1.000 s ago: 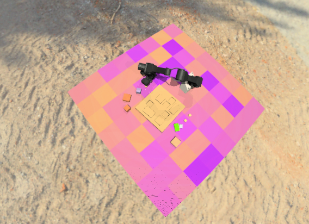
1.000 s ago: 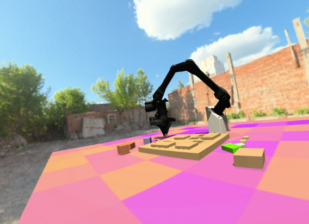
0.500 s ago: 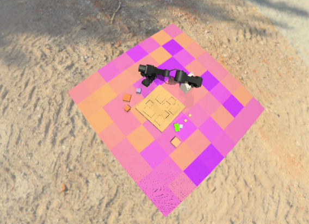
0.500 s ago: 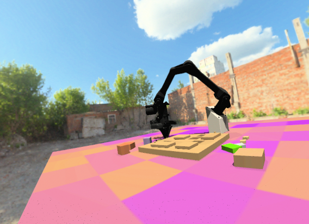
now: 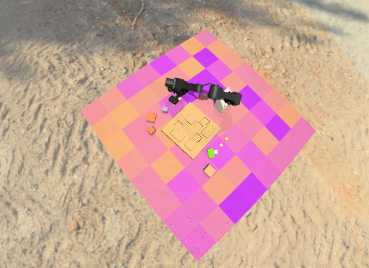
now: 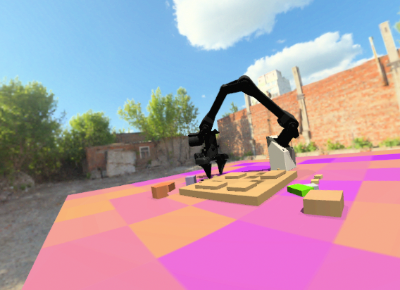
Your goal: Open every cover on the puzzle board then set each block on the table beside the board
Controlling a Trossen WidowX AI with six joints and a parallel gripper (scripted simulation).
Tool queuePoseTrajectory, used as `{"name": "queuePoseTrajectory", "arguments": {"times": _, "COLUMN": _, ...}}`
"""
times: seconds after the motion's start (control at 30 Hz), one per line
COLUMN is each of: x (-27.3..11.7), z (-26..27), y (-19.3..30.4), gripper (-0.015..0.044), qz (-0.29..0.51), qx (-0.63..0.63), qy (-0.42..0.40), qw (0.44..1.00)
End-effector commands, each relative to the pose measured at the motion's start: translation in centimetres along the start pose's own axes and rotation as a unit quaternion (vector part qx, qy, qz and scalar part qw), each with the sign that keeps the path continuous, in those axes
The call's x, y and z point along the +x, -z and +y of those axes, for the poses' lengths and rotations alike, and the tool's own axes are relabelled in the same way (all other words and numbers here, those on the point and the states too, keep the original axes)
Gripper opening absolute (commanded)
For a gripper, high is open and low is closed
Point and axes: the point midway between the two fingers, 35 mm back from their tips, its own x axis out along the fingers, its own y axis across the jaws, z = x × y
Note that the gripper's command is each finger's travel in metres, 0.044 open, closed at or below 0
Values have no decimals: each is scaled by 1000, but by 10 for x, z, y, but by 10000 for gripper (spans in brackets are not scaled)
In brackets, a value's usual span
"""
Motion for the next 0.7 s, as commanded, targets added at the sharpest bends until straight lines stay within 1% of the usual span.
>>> {"name": "queuePoseTrajectory", "arguments": {"times": 0.0, "x": -9, "z": -1, "y": -3, "gripper": 440, "qz": -8, "qx": 5, "qy": 0, "qw": 1000}}
{"name": "queuePoseTrajectory", "arguments": {"times": 0.67, "x": -67, "z": 0, "y": -1, "gripper": 440, "qz": 0, "qx": 1, "qy": -1, "qw": 1000}}
